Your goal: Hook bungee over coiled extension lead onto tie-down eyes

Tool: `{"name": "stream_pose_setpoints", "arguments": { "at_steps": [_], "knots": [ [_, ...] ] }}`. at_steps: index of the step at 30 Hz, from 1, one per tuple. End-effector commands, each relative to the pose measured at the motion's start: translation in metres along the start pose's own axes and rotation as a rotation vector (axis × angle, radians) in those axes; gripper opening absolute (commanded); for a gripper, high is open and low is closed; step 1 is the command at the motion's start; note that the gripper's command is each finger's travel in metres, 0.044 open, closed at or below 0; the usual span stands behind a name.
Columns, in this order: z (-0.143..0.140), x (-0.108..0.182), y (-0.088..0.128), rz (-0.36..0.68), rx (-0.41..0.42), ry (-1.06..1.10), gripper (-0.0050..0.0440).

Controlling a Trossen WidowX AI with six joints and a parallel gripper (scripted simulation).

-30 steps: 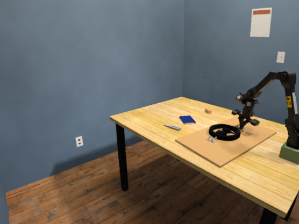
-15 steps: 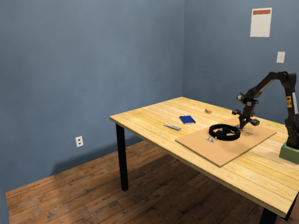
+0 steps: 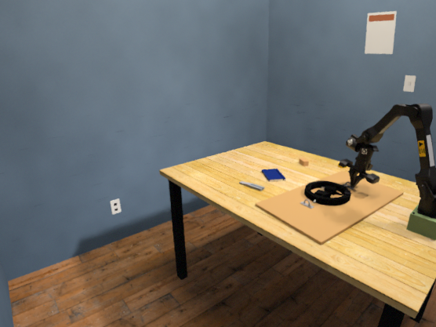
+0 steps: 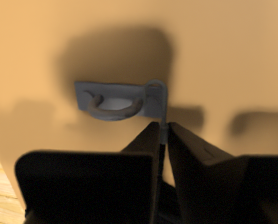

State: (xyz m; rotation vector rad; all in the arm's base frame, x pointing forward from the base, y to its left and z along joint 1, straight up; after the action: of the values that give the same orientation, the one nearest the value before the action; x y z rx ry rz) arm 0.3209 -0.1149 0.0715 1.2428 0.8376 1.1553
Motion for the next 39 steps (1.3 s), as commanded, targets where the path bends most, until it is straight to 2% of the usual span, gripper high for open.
{"name": "stream_pose_setpoints", "arguments": {
  "at_steps": [1,39],
  "knots": [
    [0.001,-0.015,0.006,-0.042,-0.023,-0.026,-0.0050],
    [0.014,-0.013,0.002,-0.043,-0.025,-0.034,-0.0050]
  ]
}}
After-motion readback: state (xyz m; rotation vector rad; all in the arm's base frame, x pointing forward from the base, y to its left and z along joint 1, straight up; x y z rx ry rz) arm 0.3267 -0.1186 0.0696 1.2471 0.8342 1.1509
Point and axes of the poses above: the point midway between the two fingers, 35 mm back from their tips, its own y axis back along the fingers, its own z axis across the jaws, x = y × z, the point moved 8 cm from there along y, back along the fingers, and after that the axes turned 7 degrees about -y, right-handed, at the moved point
